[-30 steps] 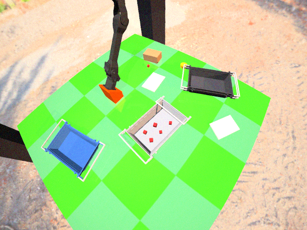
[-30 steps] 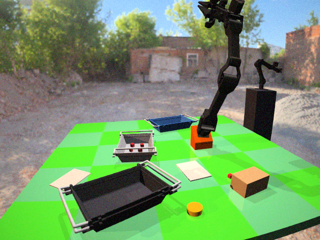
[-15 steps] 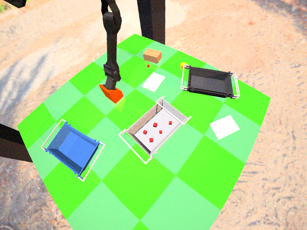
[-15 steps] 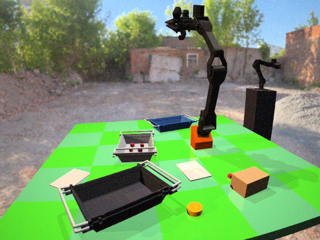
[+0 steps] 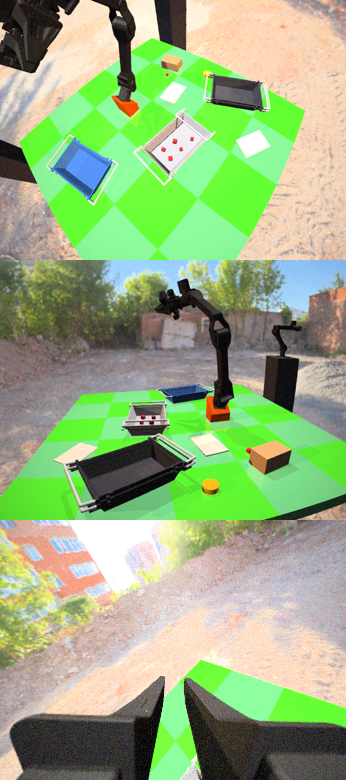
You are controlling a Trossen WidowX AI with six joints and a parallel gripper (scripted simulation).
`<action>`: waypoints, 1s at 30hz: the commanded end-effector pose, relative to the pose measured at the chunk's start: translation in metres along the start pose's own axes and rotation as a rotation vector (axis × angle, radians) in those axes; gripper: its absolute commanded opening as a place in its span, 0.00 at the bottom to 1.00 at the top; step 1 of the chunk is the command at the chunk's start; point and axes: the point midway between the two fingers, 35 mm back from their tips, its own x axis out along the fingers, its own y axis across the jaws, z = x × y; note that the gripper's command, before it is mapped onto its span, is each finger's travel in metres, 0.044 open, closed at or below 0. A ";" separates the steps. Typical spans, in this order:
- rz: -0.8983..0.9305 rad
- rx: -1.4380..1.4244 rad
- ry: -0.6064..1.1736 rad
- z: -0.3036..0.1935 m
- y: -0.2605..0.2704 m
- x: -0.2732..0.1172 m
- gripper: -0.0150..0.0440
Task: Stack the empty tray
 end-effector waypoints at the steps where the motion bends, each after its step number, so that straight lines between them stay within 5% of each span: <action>1: -0.061 -0.094 0.158 -0.041 -0.019 0.055 0.39; 16: -0.148 -0.525 0.815 -0.232 -0.083 0.181 0.39; 25: -0.057 -0.807 1.318 -0.368 -0.133 0.199 0.39; 30: -0.042 -0.830 1.368 -0.380 -0.138 0.198 0.39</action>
